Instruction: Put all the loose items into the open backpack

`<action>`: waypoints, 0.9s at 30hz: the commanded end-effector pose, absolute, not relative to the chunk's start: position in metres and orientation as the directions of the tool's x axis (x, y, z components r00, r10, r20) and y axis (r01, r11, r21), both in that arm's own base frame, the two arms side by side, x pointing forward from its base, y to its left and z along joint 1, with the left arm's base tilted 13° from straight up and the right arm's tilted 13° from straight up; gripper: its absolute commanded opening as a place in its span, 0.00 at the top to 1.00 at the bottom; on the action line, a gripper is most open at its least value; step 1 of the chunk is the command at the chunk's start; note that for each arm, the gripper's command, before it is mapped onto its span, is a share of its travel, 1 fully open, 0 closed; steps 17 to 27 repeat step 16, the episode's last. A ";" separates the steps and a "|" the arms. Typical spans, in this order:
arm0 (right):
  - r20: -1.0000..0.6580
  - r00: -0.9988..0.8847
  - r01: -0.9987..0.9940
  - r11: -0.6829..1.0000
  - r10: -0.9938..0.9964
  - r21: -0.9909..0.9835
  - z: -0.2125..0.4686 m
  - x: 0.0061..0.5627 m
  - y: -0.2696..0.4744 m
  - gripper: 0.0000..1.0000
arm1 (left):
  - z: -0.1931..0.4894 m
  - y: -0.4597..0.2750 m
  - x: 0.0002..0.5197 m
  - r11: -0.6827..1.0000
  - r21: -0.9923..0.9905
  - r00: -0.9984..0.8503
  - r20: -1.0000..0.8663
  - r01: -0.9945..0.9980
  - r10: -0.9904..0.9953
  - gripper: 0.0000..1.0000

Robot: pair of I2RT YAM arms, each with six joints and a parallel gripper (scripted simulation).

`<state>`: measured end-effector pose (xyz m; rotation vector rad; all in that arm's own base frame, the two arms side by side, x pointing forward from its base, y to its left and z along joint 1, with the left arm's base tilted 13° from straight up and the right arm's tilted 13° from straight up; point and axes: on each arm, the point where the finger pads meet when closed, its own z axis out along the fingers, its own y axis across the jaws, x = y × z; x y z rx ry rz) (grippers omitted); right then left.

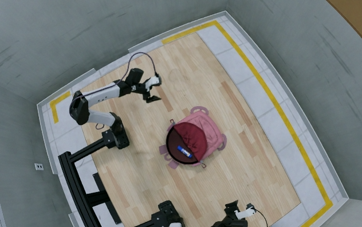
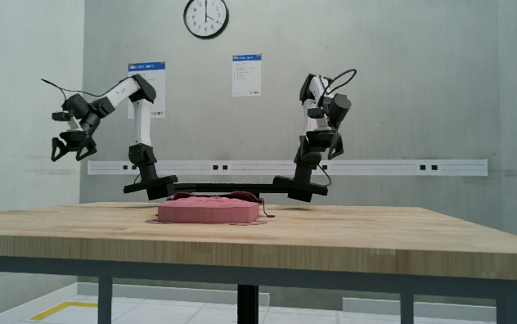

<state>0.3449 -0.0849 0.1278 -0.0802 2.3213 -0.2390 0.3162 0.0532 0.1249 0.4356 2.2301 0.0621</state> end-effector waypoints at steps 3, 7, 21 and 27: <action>-0.730 -0.668 0.014 0.979 -0.144 -0.205 0.140 0.353 -0.086 0.10 | 0.143 0.083 0.346 0.978 0.208 -0.644 -0.746 0.014 0.167 0.10; -0.730 -0.668 0.014 0.979 -0.144 -0.205 0.140 0.353 -0.086 0.10 | 0.146 0.089 0.352 0.978 0.207 -0.648 -0.747 -0.008 0.152 0.10; -0.730 -0.668 0.014 0.979 -0.144 -0.205 0.140 0.353 -0.086 0.10 | 0.142 0.092 0.349 0.980 0.201 -0.664 -0.734 -0.011 0.144 0.10; -0.730 -0.668 0.014 0.979 -0.144 -0.205 0.140 0.353 -0.086 0.10 | 0.142 0.092 0.349 0.980 0.201 -0.664 -0.734 -0.011 0.144 0.10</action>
